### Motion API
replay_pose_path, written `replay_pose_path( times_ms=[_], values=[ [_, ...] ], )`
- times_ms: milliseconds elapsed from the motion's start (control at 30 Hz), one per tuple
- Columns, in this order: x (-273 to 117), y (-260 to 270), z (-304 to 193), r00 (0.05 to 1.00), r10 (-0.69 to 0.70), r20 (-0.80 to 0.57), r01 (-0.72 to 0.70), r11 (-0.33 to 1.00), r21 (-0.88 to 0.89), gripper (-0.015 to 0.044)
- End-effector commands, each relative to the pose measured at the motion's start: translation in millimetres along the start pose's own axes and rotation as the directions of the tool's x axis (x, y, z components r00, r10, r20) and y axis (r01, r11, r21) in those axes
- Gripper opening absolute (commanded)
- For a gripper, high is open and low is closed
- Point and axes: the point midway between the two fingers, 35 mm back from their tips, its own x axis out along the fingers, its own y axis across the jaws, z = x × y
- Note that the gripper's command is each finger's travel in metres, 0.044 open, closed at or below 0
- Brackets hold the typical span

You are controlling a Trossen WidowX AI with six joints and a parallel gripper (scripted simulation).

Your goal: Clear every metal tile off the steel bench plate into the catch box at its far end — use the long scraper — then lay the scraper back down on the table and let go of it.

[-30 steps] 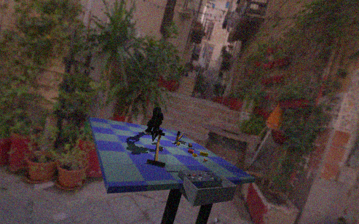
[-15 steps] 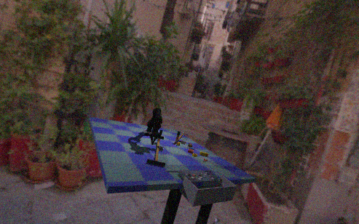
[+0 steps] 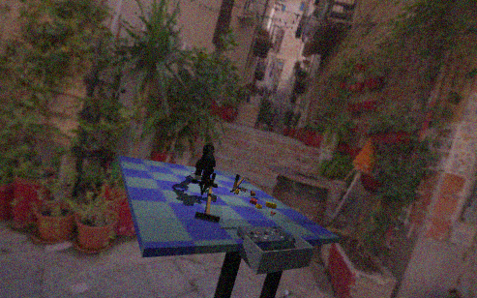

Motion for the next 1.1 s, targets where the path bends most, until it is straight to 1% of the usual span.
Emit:
replay_pose_path(
  times_ms=[0,1067],
  values=[
    [2,5,1,1.000,0.003,-0.003,-0.003,1.000,0.001,0.0000],
    [3,35,8,1.000,0.005,-0.003,-0.005,1.000,0.001,0.0000]
  ],
)
